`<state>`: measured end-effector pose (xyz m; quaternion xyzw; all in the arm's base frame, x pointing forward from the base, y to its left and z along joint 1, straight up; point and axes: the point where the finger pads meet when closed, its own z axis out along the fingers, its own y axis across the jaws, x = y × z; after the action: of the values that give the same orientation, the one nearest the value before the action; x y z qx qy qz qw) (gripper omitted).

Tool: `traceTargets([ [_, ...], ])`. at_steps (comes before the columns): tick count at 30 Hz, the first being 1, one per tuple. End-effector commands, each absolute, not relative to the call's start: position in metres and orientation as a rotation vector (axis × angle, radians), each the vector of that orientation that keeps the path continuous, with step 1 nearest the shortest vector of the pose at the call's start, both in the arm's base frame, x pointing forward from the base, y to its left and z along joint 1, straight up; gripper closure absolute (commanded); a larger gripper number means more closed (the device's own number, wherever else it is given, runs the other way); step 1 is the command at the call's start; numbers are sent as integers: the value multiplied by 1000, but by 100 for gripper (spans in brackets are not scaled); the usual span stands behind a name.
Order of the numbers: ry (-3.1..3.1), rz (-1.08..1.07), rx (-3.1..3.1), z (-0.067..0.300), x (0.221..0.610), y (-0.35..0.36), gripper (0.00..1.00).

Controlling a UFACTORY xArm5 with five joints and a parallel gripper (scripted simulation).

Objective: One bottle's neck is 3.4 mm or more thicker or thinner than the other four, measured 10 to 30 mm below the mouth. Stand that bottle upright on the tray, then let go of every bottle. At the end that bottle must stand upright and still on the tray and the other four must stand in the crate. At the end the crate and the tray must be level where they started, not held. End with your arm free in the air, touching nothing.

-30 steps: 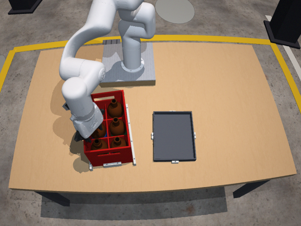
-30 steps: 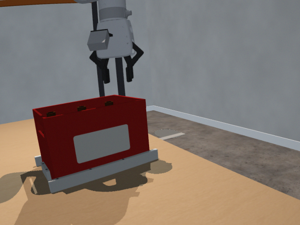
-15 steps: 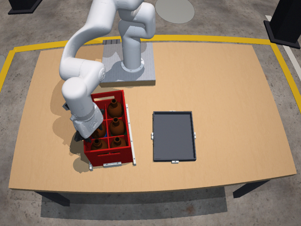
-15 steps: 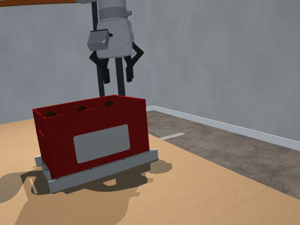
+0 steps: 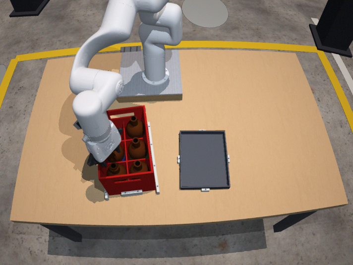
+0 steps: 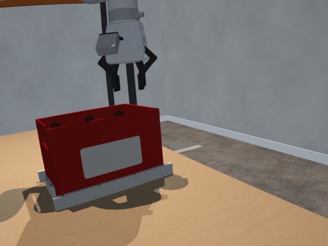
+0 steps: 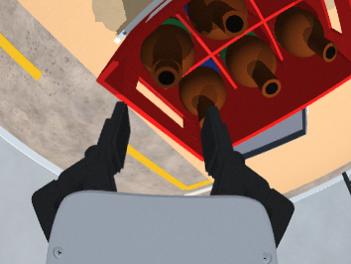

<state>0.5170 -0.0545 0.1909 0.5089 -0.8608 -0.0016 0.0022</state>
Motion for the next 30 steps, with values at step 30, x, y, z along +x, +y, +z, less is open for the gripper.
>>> traceTargets([
  [30,-2703,-1,1598,165,518,-55,35],
])
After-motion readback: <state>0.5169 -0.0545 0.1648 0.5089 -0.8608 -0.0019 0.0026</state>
